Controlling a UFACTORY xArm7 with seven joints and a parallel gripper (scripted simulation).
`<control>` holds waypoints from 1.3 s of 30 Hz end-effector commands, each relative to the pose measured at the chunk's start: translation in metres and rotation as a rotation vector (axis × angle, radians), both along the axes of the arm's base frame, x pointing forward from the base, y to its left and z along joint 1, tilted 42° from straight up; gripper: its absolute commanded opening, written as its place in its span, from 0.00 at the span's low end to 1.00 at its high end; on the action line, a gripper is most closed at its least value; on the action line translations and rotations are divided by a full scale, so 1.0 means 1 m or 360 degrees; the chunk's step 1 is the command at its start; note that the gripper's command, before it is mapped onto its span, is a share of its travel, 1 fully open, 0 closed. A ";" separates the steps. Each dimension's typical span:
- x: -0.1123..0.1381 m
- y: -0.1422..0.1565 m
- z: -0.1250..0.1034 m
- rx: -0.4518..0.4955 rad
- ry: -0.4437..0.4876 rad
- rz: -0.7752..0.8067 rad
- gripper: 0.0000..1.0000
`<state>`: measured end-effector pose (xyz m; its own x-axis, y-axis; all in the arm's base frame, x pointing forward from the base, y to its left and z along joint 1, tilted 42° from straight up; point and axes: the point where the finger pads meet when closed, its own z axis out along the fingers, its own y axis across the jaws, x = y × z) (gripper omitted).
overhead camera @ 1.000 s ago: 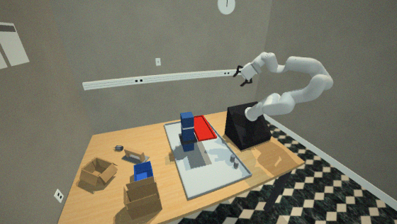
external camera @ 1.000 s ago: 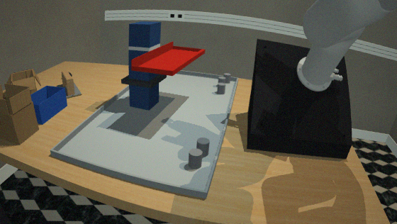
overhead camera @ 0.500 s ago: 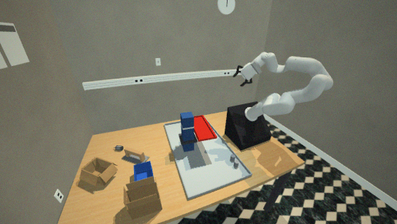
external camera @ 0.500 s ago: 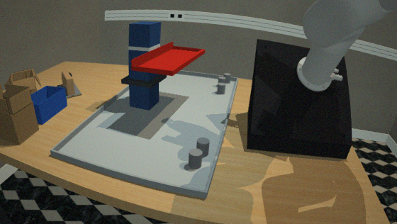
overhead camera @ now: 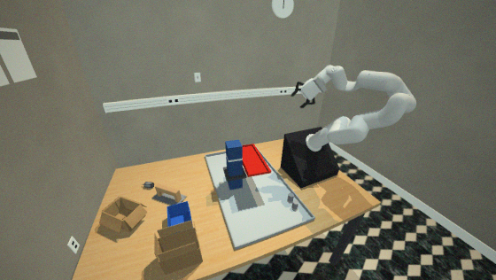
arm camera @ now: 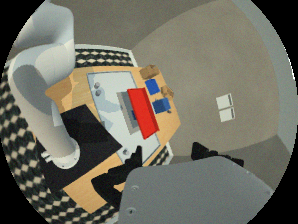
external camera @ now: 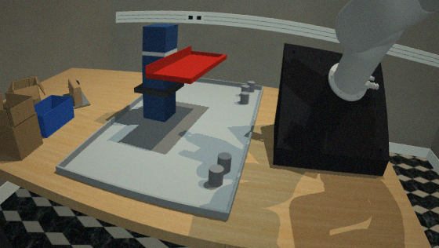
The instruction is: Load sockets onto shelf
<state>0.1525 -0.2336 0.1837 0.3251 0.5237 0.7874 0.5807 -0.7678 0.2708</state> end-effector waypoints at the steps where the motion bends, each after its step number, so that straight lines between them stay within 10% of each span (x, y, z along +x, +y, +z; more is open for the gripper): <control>1: 0.000 -0.001 0.001 -0.0005 0.0000 -0.0001 1.00; 14: 0.036 0.018 -0.019 0.0017 0.0177 0.0260 1.00; 26: 0.138 0.138 -0.085 -0.0026 0.0642 0.1148 1.00; 39: 0.148 0.165 -0.096 -0.0043 0.0695 0.1285 1.00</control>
<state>0.2987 -0.0682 0.0876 0.1201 0.7358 0.6665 0.9927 -0.0817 -0.0887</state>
